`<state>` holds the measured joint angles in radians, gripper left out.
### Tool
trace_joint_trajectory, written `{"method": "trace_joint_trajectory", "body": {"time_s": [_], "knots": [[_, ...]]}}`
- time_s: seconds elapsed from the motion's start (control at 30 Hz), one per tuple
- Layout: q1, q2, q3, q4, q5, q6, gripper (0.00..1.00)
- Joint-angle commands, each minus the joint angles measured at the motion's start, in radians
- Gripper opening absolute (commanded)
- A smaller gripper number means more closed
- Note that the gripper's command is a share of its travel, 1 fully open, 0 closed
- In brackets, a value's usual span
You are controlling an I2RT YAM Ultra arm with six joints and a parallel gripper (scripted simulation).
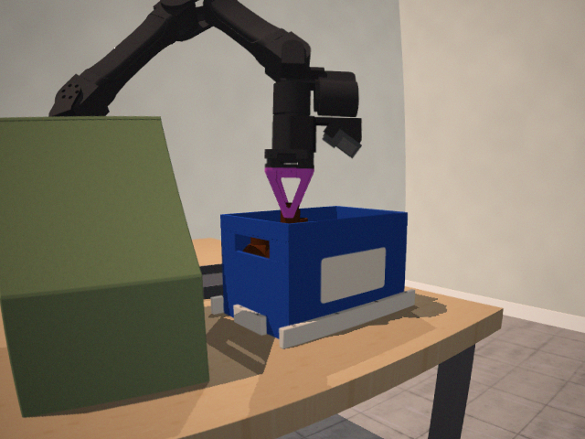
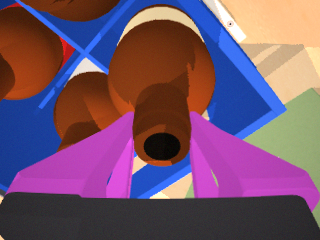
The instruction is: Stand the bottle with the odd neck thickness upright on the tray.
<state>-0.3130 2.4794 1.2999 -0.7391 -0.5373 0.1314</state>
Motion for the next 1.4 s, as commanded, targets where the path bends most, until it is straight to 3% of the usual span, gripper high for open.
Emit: {"method": "trace_joint_trajectory", "body": {"time_s": [0.0, 1.37], "knots": [[-0.040, -0.043, 0.039, -0.032, 0.010, -0.014, 0.00], [-0.092, -0.077, 0.127, -0.182, 0.026, -0.071, 0.00]]}}
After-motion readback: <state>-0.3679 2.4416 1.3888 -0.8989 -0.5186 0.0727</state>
